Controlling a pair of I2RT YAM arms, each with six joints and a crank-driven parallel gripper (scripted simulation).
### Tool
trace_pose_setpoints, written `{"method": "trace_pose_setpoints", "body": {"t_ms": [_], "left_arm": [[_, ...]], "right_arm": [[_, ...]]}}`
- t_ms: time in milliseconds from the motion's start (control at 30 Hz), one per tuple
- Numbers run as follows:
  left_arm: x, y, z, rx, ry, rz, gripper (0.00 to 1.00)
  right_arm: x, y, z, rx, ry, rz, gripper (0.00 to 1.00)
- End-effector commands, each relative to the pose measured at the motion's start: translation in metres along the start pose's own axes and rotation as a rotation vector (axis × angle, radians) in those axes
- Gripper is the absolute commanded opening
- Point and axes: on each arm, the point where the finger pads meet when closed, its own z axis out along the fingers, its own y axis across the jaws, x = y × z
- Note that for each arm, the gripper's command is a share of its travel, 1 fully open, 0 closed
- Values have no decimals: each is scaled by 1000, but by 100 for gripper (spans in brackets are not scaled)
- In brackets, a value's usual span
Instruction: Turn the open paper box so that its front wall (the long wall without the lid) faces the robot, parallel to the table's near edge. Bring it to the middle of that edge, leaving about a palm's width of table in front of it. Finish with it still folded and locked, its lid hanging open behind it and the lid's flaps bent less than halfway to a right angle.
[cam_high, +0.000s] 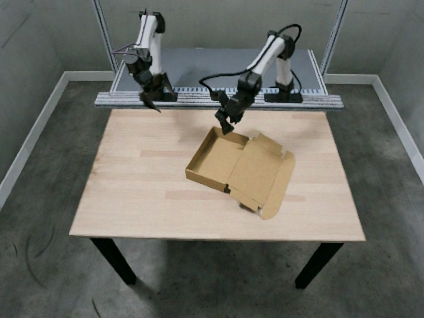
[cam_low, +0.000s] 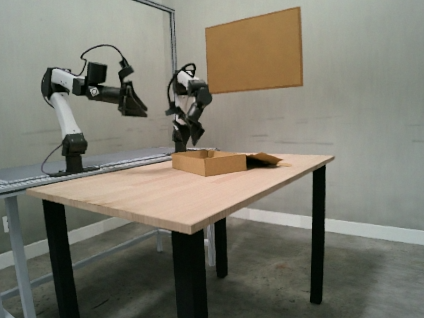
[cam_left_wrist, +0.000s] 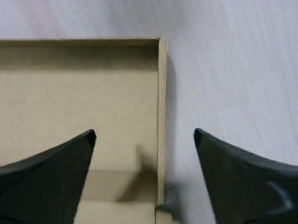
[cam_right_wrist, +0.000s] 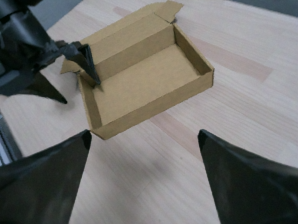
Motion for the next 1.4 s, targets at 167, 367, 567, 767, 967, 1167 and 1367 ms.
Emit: {"method": "trace_pose_setpoints", "body": {"t_ms": [167,367,567,767,967,1167,1367], "left_arm": [[-7,-8,-74,-16,19,-149,30],[3,-17,-63,-2,62,-388,30],[5,-30,-58,-18,112,-710,30],[4,-38,-57,-50,147,-971,30],[3,-42,-53,-80,174,-1181,30],[1,-49,-47,-139,218,-1519,30],[-2,-49,-41,-213,241,-1809,30]], "right_arm": [[-44,51,0,-229,-85,-76,100],[-52,72,-4,-323,-93,-97,100],[-53,96,-9,-429,-77,-128,100],[-52,110,-12,-490,-67,-169,100],[-49,117,-13,-514,-53,-183,100],[-45,123,-12,-521,-40,-217,100],[-40,126,-11,-515,-26,-244,100]]}}
